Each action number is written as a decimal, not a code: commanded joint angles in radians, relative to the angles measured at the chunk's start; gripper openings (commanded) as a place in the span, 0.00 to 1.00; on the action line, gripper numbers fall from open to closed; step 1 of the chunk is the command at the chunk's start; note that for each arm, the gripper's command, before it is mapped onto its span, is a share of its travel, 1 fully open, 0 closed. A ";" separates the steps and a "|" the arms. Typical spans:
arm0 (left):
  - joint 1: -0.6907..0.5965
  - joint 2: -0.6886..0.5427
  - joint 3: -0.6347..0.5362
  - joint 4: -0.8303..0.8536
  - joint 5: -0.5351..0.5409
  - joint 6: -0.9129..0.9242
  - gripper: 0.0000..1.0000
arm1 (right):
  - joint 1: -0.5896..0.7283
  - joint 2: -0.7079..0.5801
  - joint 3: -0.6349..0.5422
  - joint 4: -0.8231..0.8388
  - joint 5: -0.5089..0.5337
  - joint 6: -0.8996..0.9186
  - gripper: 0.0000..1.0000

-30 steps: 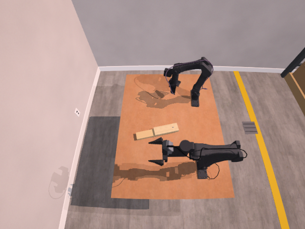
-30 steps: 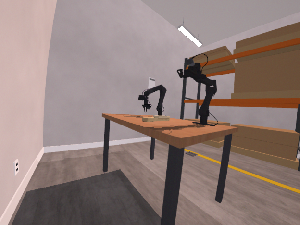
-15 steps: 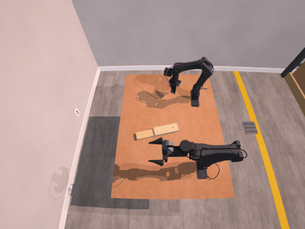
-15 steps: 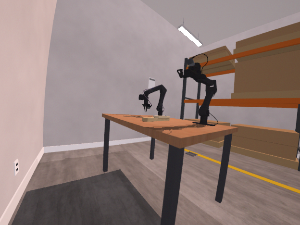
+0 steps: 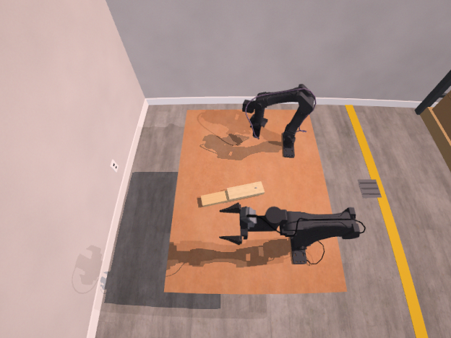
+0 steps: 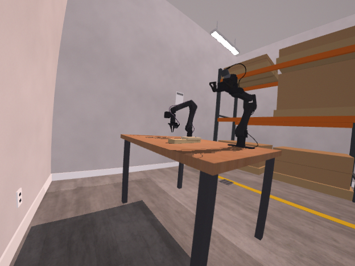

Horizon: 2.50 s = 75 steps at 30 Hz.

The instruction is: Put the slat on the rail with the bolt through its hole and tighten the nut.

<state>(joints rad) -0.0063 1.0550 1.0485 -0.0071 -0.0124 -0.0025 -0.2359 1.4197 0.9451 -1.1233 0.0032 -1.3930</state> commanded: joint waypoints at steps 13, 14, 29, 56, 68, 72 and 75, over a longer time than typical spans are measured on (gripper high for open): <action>0.006 -0.010 0.004 0.012 0.012 0.003 1.00 | 0.210 0.101 0.186 -0.048 -0.008 -0.095 0.12; 0.006 -0.010 0.004 0.012 0.012 0.003 1.00 | 0.226 0.109 0.196 -0.050 -0.009 -0.102 0.12; 0.006 -0.010 0.004 0.012 0.012 0.003 1.00 | 0.427 0.223 0.342 -0.079 -0.009 -0.187 0.12; 0.006 -0.010 0.004 0.012 0.012 0.003 1.00 | 0.777 0.425 0.597 -0.132 -0.009 -0.334 0.12; 0.006 -0.010 0.004 0.012 0.012 0.003 1.00 | 0.905 0.500 0.692 -0.152 -0.009 -0.388 0.12; 0.006 -0.010 0.004 0.012 0.012 0.003 1.00 | 0.955 0.528 0.728 -0.159 -0.009 -0.409 0.12; 0.006 -0.010 0.004 0.012 0.012 0.003 1.00 | 0.992 0.550 0.755 -0.164 -0.009 -0.425 0.12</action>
<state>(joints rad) -0.0063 1.0550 1.0485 -0.0071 -0.0124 -0.0025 0.7277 1.9564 1.6516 -1.2560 0.0036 -1.7905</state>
